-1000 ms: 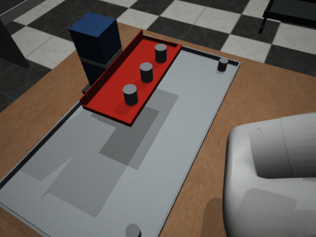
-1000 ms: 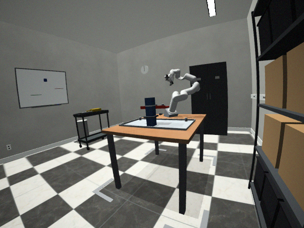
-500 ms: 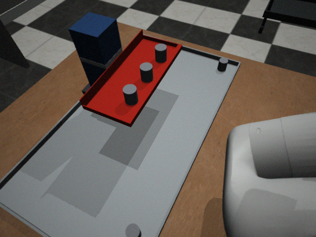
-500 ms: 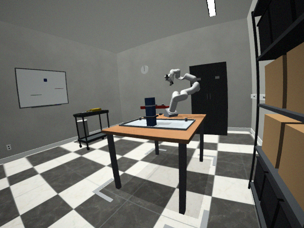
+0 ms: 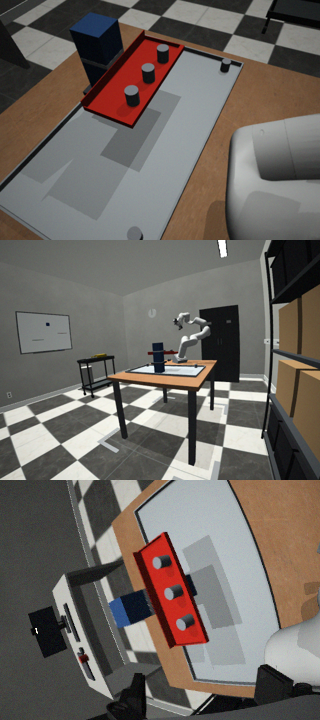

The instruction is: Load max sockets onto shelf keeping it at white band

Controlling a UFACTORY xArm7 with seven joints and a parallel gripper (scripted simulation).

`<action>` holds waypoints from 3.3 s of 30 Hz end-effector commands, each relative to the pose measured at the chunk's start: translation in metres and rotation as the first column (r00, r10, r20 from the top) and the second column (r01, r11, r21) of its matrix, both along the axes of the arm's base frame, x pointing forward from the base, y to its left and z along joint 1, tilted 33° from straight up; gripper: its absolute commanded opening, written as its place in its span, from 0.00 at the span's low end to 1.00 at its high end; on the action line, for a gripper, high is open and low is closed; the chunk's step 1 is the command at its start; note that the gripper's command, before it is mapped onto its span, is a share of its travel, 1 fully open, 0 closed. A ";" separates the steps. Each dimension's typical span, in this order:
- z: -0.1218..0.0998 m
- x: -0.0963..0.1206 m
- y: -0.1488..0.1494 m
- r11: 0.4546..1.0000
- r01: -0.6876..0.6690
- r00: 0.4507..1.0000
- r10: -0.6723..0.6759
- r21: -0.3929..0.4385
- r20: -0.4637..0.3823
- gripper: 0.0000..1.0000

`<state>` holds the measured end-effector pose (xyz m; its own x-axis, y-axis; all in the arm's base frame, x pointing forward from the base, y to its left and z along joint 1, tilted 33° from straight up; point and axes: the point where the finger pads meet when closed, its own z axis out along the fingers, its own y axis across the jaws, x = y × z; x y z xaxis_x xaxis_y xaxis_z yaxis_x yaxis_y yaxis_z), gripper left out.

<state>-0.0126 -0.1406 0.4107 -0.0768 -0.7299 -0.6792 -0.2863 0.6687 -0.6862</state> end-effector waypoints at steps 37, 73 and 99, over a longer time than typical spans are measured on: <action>-0.115 0.207 -0.022 0.805 -0.589 0.629 0.398 -0.075 -0.668 1.00; -0.027 0.202 0.184 0.805 -0.588 0.667 0.430 -0.075 -0.609 0.61; -0.049 0.168 0.296 0.803 -0.592 0.626 0.400 -0.075 -0.669 0.61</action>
